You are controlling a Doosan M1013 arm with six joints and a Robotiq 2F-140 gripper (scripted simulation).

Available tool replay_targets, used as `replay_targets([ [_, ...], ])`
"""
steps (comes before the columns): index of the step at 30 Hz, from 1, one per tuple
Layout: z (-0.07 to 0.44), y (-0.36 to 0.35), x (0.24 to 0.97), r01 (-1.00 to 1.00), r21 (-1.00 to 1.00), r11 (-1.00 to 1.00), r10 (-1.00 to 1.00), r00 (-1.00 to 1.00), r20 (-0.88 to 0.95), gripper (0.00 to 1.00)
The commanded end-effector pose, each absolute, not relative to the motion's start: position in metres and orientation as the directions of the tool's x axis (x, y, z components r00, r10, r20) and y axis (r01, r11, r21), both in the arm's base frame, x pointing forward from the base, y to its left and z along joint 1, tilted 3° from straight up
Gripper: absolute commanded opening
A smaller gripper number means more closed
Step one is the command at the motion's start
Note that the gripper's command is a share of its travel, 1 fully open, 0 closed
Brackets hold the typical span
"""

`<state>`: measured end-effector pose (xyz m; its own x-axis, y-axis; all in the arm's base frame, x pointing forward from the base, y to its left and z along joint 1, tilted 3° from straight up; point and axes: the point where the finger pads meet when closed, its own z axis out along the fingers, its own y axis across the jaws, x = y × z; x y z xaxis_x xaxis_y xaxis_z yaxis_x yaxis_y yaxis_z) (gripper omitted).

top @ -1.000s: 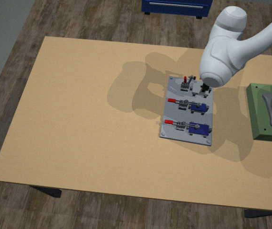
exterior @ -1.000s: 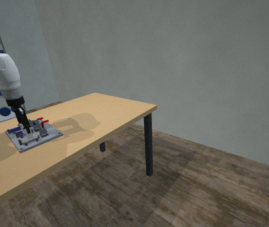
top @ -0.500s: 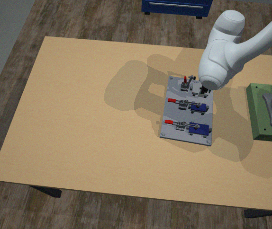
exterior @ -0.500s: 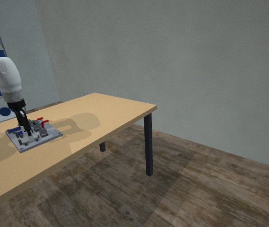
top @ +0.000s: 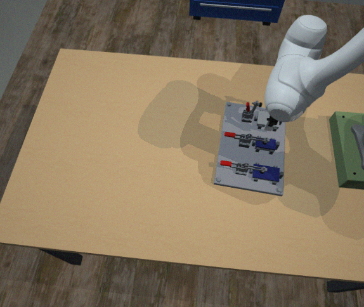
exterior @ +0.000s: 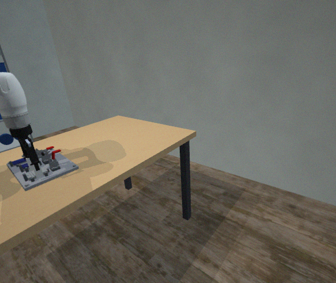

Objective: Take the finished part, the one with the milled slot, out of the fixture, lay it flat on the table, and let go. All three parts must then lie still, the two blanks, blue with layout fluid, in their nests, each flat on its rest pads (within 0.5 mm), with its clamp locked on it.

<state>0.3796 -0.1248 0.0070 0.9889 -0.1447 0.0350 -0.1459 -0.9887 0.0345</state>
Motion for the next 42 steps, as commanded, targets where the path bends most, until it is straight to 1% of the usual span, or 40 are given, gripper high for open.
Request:
replay_targets([
  [1, 0.0052, -0.1261, 0.3789, -0.152, 0.037, -0.988, -0.150, 0.988, 0.036, 0.58],
  [32, 0.0051, -0.1260, 0.3786, -0.152, 0.037, -0.988, -0.150, 0.988, 0.035, 0.58],
  [33, 0.0051, -0.1260, 0.3786, -0.152, 0.037, -0.988, -0.150, 0.988, 0.035, 0.00],
  [42, 0.0051, -0.1260, 0.3786, -0.152, 0.037, -0.988, -0.150, 0.988, 0.035, 0.00],
])
